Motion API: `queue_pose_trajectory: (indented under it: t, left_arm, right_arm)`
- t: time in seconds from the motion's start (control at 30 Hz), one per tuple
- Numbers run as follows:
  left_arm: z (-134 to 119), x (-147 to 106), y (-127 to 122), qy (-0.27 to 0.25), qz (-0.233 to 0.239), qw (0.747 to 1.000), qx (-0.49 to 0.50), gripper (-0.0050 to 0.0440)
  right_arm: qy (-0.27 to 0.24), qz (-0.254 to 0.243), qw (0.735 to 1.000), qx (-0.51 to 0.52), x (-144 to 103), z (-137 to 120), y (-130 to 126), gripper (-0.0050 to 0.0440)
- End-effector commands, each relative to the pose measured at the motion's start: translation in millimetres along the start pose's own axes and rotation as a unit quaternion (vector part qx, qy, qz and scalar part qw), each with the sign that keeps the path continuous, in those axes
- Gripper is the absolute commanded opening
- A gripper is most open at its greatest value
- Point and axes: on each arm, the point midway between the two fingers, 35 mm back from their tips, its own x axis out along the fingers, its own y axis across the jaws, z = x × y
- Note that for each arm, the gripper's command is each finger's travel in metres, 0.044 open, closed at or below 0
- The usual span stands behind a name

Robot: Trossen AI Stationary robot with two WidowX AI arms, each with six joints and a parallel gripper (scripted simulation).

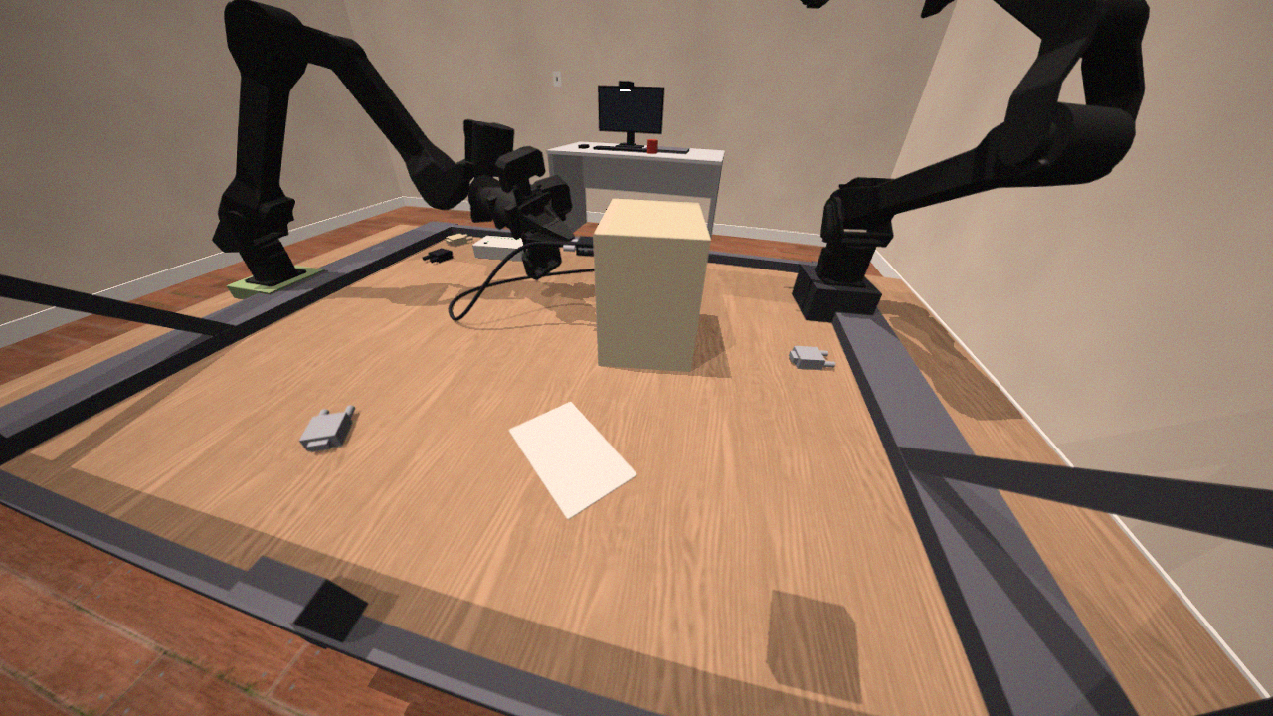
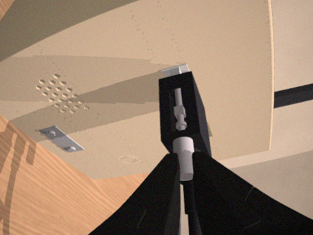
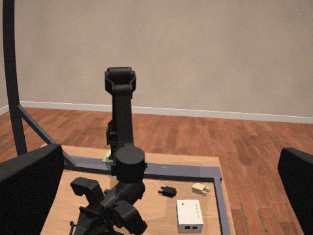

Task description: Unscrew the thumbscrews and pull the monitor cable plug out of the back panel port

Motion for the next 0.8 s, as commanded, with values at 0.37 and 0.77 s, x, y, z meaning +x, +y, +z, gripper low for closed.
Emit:
queue_pose_trajectory:
  t: [0.37, 0.77]
  left_arm:
    - [3.5, -0.7, -7.2, -0.002, -0.049, 0.998, -0.046, 0.0]
    - [3.2, -0.1, -4.2, -0.003, -0.087, 0.991, -0.1, 0.0]
  right_arm:
    - [-0.001, 0.001, 1.0, -0.003, -0.3, 2.7, 1.2, 0.044]
    - [-0.001, 0.001, 1.0, -0.003, -0.3, 2.7, 1.2, 0.044]
